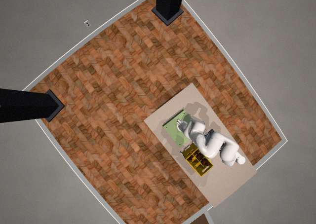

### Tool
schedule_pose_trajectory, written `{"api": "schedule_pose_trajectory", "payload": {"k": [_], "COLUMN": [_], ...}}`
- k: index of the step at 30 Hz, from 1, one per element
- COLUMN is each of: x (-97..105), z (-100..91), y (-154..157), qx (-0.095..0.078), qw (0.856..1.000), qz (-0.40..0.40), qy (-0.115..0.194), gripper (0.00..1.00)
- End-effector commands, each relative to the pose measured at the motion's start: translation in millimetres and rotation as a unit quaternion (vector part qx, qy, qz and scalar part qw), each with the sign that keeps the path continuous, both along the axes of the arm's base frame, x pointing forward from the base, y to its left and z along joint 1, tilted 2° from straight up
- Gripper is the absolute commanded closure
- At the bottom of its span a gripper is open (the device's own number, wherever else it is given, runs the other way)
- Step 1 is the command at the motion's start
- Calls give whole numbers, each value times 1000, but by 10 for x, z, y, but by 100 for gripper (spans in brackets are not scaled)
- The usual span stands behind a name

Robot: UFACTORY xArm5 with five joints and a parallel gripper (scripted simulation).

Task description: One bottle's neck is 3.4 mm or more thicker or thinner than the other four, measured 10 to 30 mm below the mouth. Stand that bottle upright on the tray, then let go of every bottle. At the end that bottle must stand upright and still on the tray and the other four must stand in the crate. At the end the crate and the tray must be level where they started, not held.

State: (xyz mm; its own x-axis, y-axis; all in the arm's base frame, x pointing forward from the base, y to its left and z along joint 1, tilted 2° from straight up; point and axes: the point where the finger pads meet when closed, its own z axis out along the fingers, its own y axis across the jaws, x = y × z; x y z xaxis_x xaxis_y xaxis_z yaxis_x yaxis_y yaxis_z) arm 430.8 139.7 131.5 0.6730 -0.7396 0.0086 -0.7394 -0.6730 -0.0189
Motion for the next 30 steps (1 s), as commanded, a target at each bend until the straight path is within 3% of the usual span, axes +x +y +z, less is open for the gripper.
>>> {"api": "schedule_pose_trajectory", "payload": {"k": [1, 15, 27, 28, 30], "x": [7, 2, 1, 1, 1], "z": [117, 308, 338, 338, 338], "y": [4, 5, 5, 5, 5], "qx": [1, 1, 1, 1, 1], "qw": [1000, 1000, 1000, 1000, 1000], "qz": [0, 0, 0, 0, 0], "qy": [-2, -2, -2, -2, -2], "gripper": [0, 0, 0, 100, 100]}}
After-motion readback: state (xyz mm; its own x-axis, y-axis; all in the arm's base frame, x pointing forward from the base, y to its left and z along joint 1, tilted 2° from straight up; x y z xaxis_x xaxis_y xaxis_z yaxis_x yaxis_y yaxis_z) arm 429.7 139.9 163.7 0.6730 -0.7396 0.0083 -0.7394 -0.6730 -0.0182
